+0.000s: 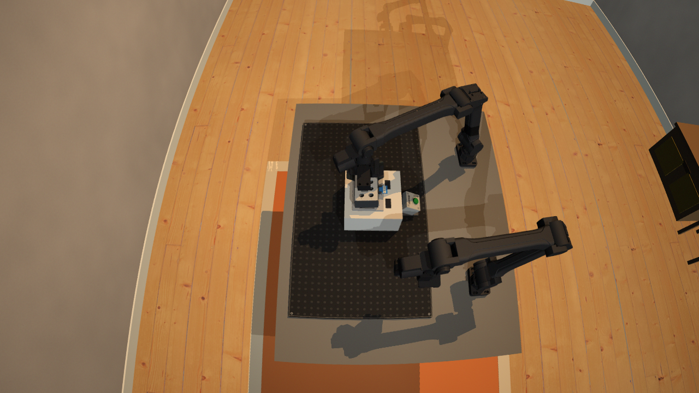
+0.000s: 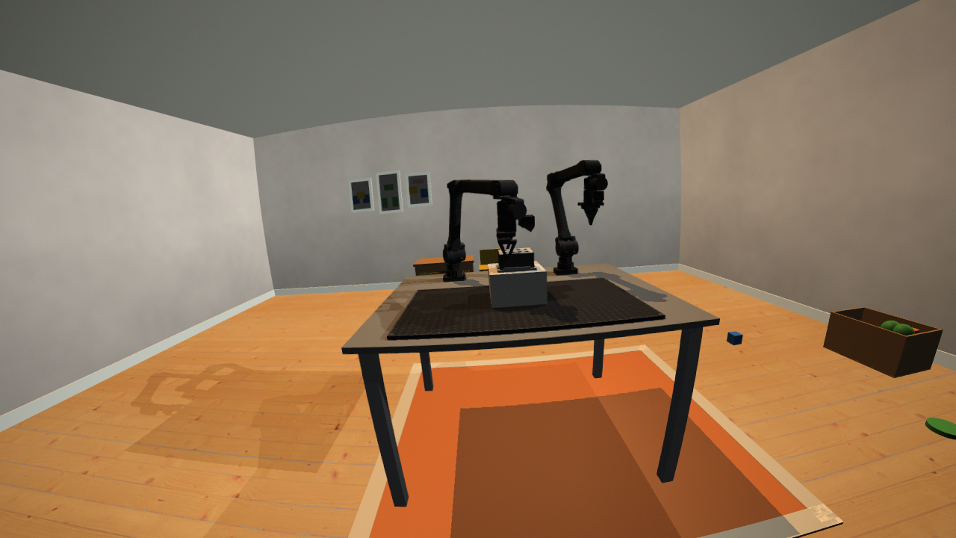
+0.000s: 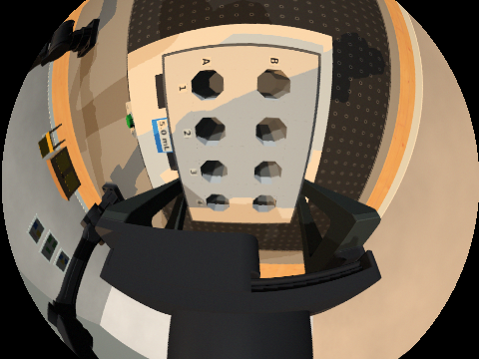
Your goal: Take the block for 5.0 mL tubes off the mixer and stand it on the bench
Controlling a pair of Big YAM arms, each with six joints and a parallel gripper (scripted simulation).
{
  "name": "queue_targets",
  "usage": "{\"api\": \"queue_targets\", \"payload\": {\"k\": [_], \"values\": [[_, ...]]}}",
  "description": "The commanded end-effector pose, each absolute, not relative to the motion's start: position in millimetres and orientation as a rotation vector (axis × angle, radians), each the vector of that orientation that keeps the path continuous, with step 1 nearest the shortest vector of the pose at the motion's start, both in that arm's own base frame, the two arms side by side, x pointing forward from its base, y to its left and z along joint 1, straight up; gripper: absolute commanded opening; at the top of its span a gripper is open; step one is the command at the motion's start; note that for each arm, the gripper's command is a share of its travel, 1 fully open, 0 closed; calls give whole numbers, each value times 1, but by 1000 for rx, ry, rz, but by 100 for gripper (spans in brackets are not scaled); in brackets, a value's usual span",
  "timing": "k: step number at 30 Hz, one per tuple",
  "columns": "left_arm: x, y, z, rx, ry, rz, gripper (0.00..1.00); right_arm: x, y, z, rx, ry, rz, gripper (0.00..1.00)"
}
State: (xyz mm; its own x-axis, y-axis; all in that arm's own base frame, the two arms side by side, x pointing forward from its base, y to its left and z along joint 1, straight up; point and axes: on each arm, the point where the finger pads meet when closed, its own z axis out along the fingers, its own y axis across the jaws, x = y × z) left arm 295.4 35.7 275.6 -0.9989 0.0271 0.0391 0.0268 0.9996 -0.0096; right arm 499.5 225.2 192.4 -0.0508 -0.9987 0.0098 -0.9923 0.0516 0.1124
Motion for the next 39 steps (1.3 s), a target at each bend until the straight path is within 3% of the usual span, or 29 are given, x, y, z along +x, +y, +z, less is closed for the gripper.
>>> {"api": "queue_targets", "payload": {"k": [1,39], "values": [[298,34,274,-60,-3090,18,0,507,229,218,2120,-2285,-94,0],[292,33,286,-64,-3132,8,0,484,236,217,2144,-2223,-110,0]]}}
